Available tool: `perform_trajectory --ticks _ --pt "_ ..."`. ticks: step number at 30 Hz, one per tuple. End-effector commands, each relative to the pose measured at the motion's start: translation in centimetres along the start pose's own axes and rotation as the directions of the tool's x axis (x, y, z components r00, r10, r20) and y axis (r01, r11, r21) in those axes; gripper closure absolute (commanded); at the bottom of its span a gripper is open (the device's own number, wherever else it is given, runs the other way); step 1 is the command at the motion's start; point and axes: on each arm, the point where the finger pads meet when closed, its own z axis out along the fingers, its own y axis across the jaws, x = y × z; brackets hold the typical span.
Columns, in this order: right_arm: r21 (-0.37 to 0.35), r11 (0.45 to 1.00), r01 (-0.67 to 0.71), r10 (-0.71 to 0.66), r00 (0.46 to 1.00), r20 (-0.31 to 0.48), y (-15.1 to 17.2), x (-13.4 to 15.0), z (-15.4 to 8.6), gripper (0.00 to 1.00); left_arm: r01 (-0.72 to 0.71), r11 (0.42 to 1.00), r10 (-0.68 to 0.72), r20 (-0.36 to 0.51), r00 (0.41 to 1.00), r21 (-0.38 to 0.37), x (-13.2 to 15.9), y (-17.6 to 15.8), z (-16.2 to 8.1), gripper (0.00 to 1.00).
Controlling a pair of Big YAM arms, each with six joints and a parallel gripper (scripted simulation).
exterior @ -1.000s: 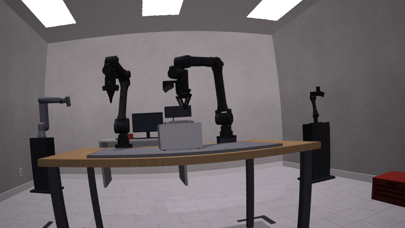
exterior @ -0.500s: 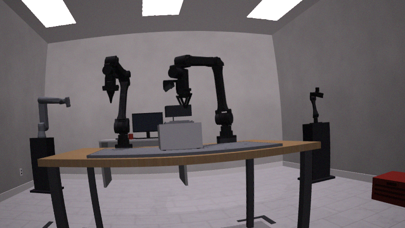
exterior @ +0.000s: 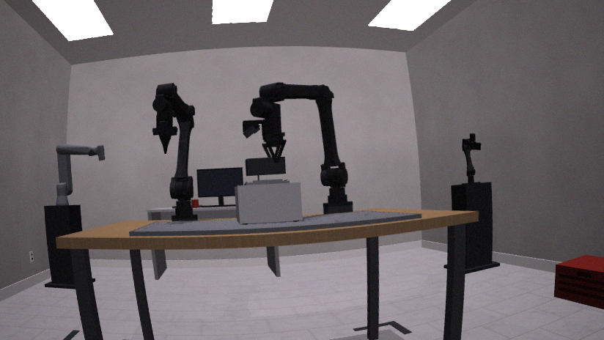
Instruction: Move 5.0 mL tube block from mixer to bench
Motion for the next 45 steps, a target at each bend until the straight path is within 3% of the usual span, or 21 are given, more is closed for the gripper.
perform_trajectory --ticks 1,14,28,45 --pt "0.010 1.000 0.004 -0.005 0.997 0.075 0.1 -1.2 -3.2 1.00 -0.005 0.996 0.011 0.074 0.997 -0.086 -2.2 0.9 -4.2 1.00" --pt "0.010 1.000 0.003 -0.004 0.997 0.071 0.1 -1.1 -3.1 1.00 0.012 0.998 -0.008 0.056 0.998 -0.064 0.0 0.2 -4.0 1.00" --pt "0.003 1.000 0.003 -0.003 1.000 0.021 0.2 -0.2 -1.2 1.00 0.006 0.993 0.006 0.103 0.995 -0.115 -0.6 1.6 -6.4 1.00" --pt "-0.001 1.000 0.002 -0.002 1.000 -0.009 0.3 0.4 -0.1 1.00 -0.027 0.996 0.034 0.073 0.997 -0.089 -2.7 1.5 -4.2 1.00"
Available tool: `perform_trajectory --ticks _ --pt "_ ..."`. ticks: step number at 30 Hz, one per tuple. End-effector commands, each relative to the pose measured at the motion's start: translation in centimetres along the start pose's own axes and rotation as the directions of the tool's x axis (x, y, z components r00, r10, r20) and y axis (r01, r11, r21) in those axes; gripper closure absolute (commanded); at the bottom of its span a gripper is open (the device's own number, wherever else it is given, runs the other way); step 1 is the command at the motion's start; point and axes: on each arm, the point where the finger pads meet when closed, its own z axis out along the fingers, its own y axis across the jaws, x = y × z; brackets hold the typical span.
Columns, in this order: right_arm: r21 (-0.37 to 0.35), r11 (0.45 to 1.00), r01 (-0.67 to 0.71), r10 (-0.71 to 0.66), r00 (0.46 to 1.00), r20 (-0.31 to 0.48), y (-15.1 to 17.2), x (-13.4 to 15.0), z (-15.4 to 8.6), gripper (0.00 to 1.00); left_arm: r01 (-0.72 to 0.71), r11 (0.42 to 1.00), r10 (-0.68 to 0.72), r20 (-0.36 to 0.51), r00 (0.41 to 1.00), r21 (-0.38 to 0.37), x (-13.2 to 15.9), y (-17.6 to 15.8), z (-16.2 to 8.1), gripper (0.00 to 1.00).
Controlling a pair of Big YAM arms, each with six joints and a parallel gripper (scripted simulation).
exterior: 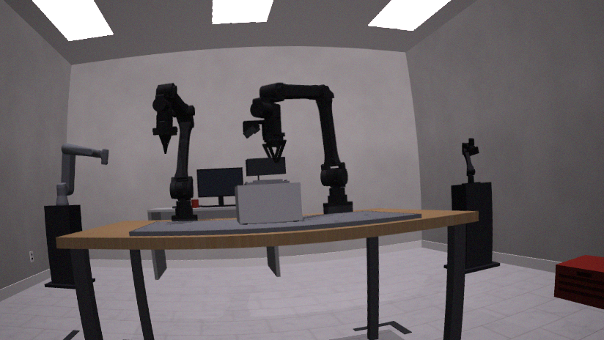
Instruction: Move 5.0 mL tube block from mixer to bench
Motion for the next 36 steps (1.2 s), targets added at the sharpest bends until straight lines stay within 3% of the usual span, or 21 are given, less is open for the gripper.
perform_trajectory --ticks 1,17,34,36 --pt "0.000 1.000 0.002 -0.002 1.000 -0.005 0.3 0.3 -0.3 1.00 -0.024 0.996 0.031 0.076 0.997 -0.089 -2.8 1.8 -4.3 1.00" --pt "0.007 1.000 0.002 -0.002 0.999 0.042 0.1 -0.7 -2.1 1.00 0.010 0.991 0.005 0.116 0.993 -0.130 -1.5 2.6 -7.1 1.00" --pt "0.009 1.000 0.001 -0.001 0.999 0.054 0.1 -1.0 -2.7 1.00 0.005 0.990 0.012 0.119 0.993 -0.143 -2.6 1.6 -7.3 1.00" --pt "0.009 1.000 0.001 -0.001 0.998 0.056 0.1 -1.1 -2.8 1.00 -0.002 0.984 0.025 0.124 0.992 -0.179 -1.5 1.6 -7.3 1.00"
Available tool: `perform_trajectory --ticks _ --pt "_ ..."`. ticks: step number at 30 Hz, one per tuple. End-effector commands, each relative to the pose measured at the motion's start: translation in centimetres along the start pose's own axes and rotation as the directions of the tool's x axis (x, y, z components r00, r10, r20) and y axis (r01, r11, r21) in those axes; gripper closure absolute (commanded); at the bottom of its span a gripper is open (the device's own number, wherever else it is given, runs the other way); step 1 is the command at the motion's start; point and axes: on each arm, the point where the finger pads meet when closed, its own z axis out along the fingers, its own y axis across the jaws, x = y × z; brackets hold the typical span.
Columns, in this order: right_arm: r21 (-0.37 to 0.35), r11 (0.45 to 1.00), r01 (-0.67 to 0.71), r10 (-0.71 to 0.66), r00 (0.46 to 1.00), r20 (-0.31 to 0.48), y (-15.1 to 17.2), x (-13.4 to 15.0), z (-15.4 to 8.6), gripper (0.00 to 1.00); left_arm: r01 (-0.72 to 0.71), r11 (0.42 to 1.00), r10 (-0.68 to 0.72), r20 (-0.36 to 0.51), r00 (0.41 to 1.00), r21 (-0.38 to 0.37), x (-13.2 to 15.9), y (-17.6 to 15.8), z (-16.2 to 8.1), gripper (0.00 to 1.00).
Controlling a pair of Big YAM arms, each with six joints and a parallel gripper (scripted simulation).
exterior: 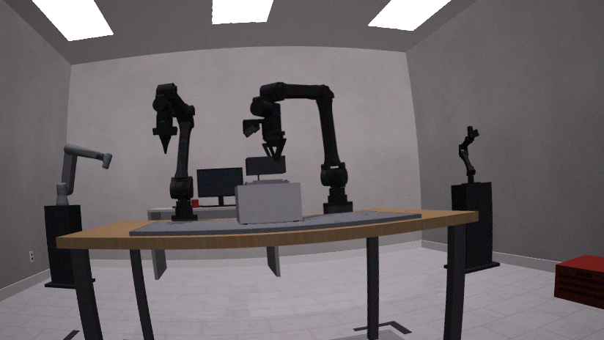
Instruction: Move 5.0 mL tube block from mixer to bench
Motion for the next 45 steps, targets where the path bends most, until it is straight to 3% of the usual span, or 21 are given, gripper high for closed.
perform_trajectory --ticks 1,7,13,22,34,45 --pt "0.009 1.000 0.001 -0.001 0.998 0.056 0.1 -1.1 -2.8 1.00 -0.006 0.990 0.023 0.122 0.992 -0.141 -0.8 1.1 -7.0 1.00" --pt "0.010 1.000 0.000 -0.001 0.998 0.060 0.1 -1.1 -2.9 1.00 -0.005 0.994 0.016 0.101 0.995 -0.112 1.7 0.7 -6.4 1.00" --pt "0.011 1.000 0.000 -0.001 0.998 0.064 0.0 -1.3 -3.2 1.00 -0.005 0.997 0.010 0.062 0.998 -0.076 3.8 0.6 -3.6 1.00" --pt "0.009 1.000 0.000 0.000 0.999 0.046 0.1 -0.9 -2.4 1.00 -0.022 0.993 0.033 0.099 0.995 -0.116 5.6 -0.2 -5.7 1.00" --pt "0.003 1.000 0.000 0.000 1.000 0.007 0.2 -0.2 -0.8 1.00 -0.007 0.998 0.011 0.052 0.999 -0.063 9.2 -0.2 -2.9 1.00" --pt "0.000 1.000 0.000 0.000 1.000 -0.019 0.2 0.4 0.2 1.00 -0.007 0.993 0.016 0.074 0.997 -0.118 10.9 -0.3 -4.9 1.00"
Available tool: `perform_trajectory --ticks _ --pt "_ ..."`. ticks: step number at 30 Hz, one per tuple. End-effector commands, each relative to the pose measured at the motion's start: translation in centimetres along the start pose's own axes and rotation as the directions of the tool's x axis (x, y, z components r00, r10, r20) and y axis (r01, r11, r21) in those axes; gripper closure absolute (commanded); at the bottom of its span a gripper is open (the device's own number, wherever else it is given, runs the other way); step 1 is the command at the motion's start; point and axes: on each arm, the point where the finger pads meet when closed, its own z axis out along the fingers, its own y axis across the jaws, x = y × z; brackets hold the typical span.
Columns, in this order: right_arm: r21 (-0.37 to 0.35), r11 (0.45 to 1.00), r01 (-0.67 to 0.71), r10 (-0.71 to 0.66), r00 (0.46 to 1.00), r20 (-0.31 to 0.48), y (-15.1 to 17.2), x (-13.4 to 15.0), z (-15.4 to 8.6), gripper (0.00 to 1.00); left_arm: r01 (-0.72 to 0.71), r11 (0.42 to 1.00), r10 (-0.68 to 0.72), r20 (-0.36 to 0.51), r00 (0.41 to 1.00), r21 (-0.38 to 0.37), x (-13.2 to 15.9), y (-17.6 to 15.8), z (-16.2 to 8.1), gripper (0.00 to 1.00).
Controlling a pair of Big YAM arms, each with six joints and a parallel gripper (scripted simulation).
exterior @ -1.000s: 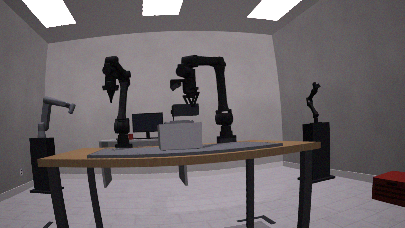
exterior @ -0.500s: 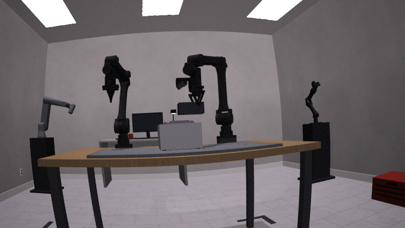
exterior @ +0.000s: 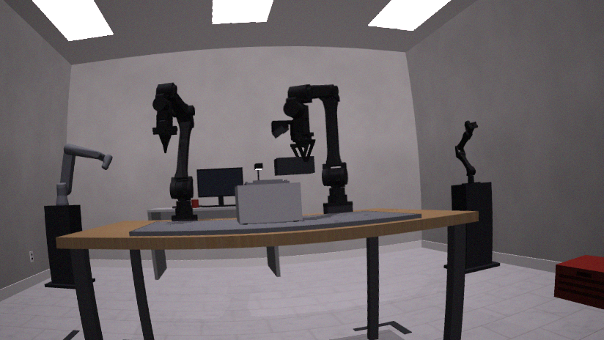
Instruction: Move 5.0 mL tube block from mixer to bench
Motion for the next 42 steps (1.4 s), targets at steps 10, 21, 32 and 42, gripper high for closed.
perform_trajectory --ticks 10,21,32,42 --pt "0.003 1.000 0.000 0.000 1.000 0.002 0.2 -0.1 -0.5 1.00 -0.006 0.998 0.008 0.038 0.999 -0.059 3.5 0.6 -2.6 1.00" --pt "0.008 1.000 0.000 0.000 0.999 0.036 0.1 -0.9 -1.7 1.00 0.013 0.995 -0.008 0.054 0.999 -0.103 6.3 0.9 -4.6 1.00" --pt "0.010 1.000 0.000 -0.001 0.999 0.045 0.0 -1.1 -2.1 1.00 -0.007 0.998 0.009 0.041 0.999 -0.064 7.7 0.2 -2.8 1.00" --pt "0.012 1.000 0.000 -0.001 0.998 0.055 0.0 -1.3 -2.4 1.00 0.020 0.994 -0.015 0.052 0.999 -0.104 7.0 1.1 -4.5 1.00"
